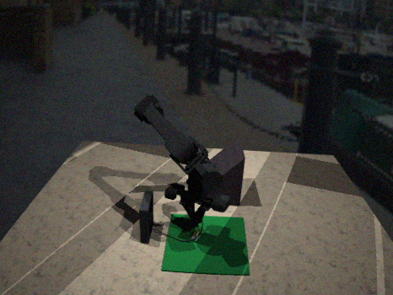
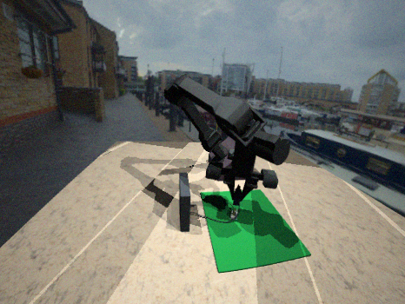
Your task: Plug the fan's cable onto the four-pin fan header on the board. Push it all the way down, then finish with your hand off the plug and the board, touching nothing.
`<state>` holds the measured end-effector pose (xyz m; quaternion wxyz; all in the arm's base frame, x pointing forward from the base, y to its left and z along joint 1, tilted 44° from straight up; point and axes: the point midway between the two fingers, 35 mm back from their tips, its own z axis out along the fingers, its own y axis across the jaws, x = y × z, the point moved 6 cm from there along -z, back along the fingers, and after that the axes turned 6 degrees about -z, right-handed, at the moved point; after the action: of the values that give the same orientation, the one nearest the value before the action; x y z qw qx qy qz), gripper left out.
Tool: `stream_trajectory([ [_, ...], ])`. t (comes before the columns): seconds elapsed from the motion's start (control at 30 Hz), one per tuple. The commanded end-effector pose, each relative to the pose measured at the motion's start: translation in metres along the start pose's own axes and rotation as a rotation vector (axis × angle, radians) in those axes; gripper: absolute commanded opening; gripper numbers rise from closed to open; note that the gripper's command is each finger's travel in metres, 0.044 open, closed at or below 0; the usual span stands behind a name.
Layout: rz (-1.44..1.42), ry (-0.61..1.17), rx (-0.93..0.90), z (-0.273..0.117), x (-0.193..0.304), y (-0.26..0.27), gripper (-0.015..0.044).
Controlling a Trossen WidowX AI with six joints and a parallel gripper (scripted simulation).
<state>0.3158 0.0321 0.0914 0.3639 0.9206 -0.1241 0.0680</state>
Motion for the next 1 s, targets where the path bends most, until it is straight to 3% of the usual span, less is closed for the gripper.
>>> stream_trajectory([
  [0.0, -0.003, 0.005, -0.004, -0.001, 0.006, 0.003, 0.0000],
  [0.6, 0.012, 0.005, -0.003, -0.001, 0.005, 0.000, 0.0000],
  [0.77, 0.013, 0.005, -0.004, 0.021, 0.004, 0.000, 0.0000],
  [0.97, 0.013, 0.005, -0.004, 0.021, 0.004, 0.000, 0.0000],
])
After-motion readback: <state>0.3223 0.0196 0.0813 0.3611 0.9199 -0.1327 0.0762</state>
